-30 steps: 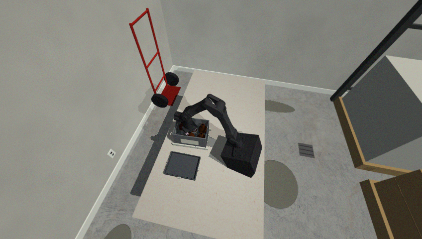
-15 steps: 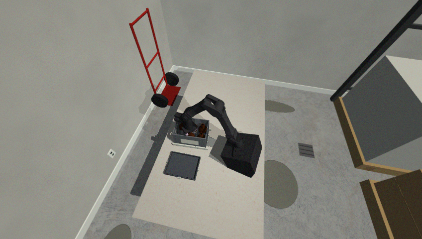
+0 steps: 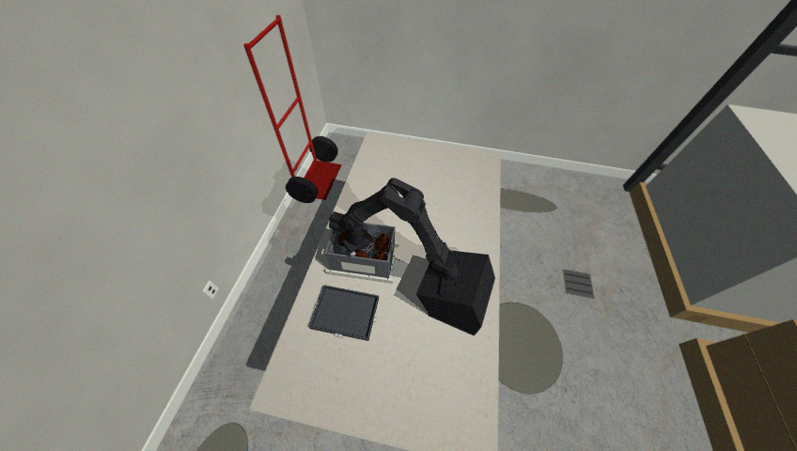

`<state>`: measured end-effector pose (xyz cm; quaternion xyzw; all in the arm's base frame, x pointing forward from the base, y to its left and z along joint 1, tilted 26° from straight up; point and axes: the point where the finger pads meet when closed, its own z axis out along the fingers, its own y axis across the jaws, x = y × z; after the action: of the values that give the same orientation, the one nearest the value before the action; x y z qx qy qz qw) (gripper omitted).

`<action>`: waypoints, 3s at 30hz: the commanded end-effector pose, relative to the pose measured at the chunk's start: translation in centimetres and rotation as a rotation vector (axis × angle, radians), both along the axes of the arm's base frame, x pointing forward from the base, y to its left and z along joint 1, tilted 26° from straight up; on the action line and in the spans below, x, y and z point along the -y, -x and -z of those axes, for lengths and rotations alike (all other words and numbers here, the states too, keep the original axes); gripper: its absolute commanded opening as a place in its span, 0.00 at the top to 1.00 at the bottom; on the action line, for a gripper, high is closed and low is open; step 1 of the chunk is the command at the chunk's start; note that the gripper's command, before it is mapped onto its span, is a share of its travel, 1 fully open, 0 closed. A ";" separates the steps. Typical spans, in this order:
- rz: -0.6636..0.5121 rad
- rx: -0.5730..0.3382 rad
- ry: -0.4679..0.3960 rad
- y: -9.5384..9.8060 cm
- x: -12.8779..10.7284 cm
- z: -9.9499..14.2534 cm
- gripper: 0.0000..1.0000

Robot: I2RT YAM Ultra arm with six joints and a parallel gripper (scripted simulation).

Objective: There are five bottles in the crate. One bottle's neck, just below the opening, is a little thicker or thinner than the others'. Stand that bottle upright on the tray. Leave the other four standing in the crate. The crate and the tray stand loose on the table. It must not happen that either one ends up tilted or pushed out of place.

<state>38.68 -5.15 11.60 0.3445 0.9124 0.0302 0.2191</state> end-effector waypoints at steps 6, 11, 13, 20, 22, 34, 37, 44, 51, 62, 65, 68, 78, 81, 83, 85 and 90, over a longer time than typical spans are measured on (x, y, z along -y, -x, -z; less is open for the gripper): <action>-0.012 0.001 -0.007 -0.3 -0.2 0.6 0.39; -0.012 0.001 -0.007 -0.3 -0.2 0.6 0.39; -0.012 0.001 -0.007 -0.3 -0.2 0.6 0.39; -0.012 0.001 -0.007 -0.3 -0.2 0.6 0.39; -0.012 0.001 -0.007 -0.3 -0.2 0.6 0.39; -0.012 0.001 -0.007 -0.3 -0.2 0.6 0.39; -0.012 0.001 -0.007 -0.3 -0.2 0.6 0.39; -0.012 0.001 -0.007 -0.3 -0.2 0.6 0.39; -0.012 0.001 -0.007 -0.3 -0.2 0.6 0.39; -0.009 0.019 0.001 -0.3 -0.1 -0.1 1.00; -0.008 0.018 0.001 -0.3 -0.1 0.0 1.00; -0.008 0.018 0.001 -0.3 -0.1 0.0 1.00; -0.008 0.018 0.001 -0.3 -0.1 0.0 1.00; -0.008 0.018 0.001 -0.3 -0.1 0.0 1.00; -0.008 0.018 0.001 -0.3 -0.1 0.0 1.00; -0.008 0.018 0.001 -0.3 -0.1 0.0 1.00; -0.008 0.018 0.001 -0.3 -0.1 0.0 1.00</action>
<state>38.83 -5.03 11.55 0.3433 0.9125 0.0336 0.2198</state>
